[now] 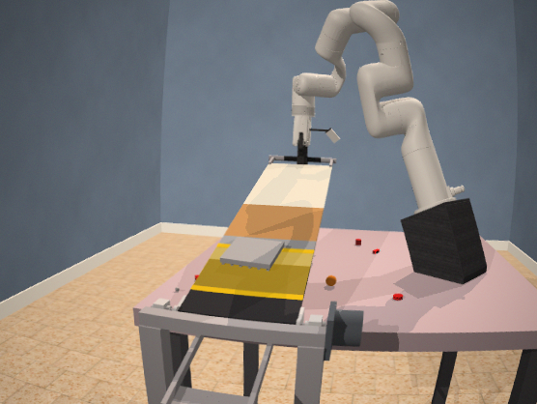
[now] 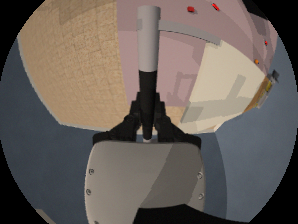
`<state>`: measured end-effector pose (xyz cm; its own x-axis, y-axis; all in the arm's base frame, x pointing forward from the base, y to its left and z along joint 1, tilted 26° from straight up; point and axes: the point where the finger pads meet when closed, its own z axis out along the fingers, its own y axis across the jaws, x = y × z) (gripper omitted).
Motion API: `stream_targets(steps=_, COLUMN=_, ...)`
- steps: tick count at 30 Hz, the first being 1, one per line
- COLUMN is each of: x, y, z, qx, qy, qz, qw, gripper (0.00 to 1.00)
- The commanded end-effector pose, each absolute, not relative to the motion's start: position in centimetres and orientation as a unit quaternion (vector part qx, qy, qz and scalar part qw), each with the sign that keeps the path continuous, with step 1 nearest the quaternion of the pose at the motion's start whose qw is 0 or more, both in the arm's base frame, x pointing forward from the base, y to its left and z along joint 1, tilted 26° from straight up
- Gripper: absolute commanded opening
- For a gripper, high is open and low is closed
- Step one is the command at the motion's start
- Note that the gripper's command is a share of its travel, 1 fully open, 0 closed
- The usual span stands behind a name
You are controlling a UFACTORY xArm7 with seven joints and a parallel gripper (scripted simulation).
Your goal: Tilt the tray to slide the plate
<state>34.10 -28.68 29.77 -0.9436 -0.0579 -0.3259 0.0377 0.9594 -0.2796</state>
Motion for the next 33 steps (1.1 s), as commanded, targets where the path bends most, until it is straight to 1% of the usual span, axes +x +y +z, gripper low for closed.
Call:
stream_targets(steps=1, x=34.3, y=-29.2, z=29.2, qx=-0.007, qy=0.975, qz=-0.142, qw=0.169, gripper=0.00)
stream_targets(steps=4, x=35.5, y=-30.9, z=26.0, qx=-0.007, qy=0.975, qz=-0.142, qw=0.169, gripper=0.00)
stream_targets(steps=26, x=35.7, y=-31.2, z=25.4, qx=-0.007, qy=0.975, qz=-0.142, qw=0.169, gripper=0.00)
stream_targets(steps=31, x=33.3, y=-27.6, z=31.8, qx=-0.007, qy=0.975, qz=-0.142, qw=0.169, gripper=0.00)
stream_targets(steps=33, x=33.3, y=-27.6, z=31.8, qx=-0.007, qy=0.975, qz=-0.142, qw=0.169, gripper=0.00)
